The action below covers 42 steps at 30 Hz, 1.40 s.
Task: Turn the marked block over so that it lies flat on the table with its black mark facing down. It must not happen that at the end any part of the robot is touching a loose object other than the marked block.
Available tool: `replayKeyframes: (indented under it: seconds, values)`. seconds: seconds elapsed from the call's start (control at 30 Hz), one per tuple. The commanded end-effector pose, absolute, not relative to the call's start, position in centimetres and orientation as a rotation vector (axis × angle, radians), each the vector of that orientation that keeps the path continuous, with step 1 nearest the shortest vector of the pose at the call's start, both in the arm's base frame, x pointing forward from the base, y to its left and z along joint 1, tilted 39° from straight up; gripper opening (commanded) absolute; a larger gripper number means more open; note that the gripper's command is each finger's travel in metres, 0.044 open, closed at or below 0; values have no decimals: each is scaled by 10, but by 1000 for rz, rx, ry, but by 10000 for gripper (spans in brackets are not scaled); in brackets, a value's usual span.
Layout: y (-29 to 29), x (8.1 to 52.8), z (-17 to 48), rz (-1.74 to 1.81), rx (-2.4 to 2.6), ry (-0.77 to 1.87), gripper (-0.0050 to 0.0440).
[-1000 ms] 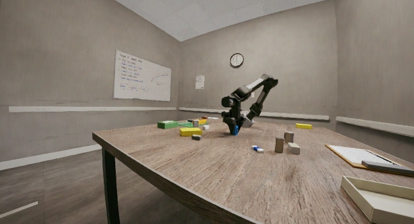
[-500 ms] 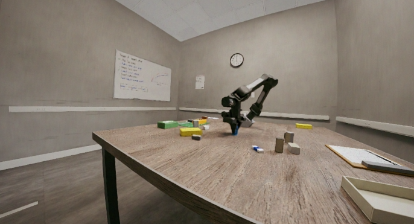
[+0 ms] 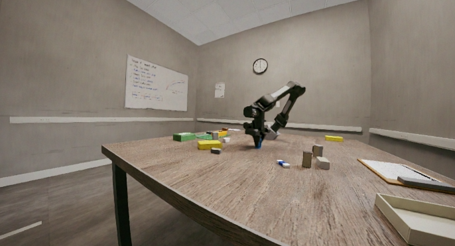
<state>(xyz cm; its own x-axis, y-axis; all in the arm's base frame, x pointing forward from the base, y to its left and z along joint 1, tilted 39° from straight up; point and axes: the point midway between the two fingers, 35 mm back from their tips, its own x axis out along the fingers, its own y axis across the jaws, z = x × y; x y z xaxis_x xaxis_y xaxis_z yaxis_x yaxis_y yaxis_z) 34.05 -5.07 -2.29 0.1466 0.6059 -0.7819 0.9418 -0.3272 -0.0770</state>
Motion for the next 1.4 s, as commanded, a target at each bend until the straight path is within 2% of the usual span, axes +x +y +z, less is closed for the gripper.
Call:
replayKeyframes:
  seconds: [0.0, 1.37]
  values:
    - [-49, 340, -23, -1034, 1996, 1480, -50]
    - [-66, 341, 2, -1043, 1964, 1437, -50]
